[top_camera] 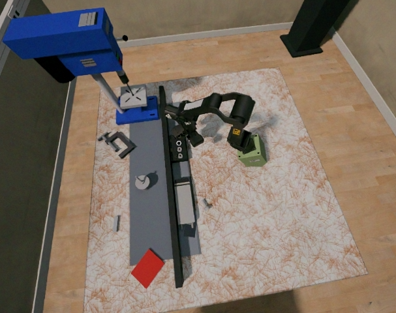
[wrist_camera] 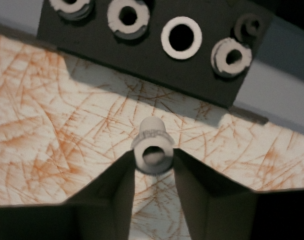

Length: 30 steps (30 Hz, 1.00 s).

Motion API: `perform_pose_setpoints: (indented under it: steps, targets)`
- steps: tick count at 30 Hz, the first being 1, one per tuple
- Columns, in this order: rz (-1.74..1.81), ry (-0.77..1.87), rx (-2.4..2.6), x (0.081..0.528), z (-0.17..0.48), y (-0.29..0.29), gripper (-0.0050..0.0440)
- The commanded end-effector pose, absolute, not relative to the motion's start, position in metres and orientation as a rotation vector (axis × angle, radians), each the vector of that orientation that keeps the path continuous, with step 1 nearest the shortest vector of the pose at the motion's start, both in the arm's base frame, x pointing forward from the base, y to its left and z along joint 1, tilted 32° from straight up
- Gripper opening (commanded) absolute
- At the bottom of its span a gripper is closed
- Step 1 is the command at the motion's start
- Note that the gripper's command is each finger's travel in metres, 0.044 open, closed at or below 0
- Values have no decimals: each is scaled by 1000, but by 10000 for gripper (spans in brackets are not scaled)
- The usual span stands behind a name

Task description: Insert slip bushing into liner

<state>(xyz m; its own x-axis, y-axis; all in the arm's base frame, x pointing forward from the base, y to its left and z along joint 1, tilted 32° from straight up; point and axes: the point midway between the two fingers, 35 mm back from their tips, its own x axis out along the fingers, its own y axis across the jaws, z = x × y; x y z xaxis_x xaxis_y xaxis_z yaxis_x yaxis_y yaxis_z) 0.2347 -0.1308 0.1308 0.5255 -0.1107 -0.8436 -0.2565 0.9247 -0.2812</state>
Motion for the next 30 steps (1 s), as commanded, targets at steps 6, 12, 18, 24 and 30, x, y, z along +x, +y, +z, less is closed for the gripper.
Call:
perform_pose_setpoints:
  steps: [6, 12, 18, 24, 30]
  targets:
    - [239, 1002, -676, 237, 136, -132, -50]
    - [329, 989, -834, 237, 136, -132, -50]
    - [438, 965, -1024, 237, 136, -132, -50]
    - [511, 945, -1149, 237, 136, -132, -50]
    - [621, 907, -1337, 237, 136, -132, -50]
